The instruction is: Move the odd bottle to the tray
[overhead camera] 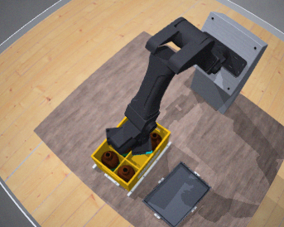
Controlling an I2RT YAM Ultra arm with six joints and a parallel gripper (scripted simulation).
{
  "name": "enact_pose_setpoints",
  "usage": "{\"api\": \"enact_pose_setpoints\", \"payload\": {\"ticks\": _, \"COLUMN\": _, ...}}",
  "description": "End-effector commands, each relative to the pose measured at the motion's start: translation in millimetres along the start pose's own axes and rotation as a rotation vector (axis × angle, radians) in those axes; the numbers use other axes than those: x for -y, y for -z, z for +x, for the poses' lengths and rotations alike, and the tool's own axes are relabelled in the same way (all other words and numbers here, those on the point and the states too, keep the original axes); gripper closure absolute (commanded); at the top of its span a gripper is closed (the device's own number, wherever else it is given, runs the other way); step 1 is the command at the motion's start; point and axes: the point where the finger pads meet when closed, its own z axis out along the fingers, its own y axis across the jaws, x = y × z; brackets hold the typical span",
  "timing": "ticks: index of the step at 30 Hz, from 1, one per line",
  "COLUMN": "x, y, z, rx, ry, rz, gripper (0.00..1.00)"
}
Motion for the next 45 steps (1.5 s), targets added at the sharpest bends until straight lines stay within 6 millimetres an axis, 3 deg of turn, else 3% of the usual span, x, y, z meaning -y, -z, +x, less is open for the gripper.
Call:
{"api": "enact_pose_setpoints", "payload": {"ticks": 1, "x": -4, "y": 5, "z": -8, "rx": 0.034, "ry": -0.005, "rz": -0.015, "gripper": 0.39}}
{"api": "enact_pose_setpoints", "payload": {"ticks": 26, "x": -4, "y": 5, "z": -8, "rx": 0.033, "ry": -0.005, "rz": -0.014, "gripper": 0.39}}
{"api": "enact_pose_setpoints", "payload": {"ticks": 45, "x": -4, "y": -11, "z": -2, "rx": 0.013, "ry": -0.002, "rz": -0.008, "gripper": 0.39}}
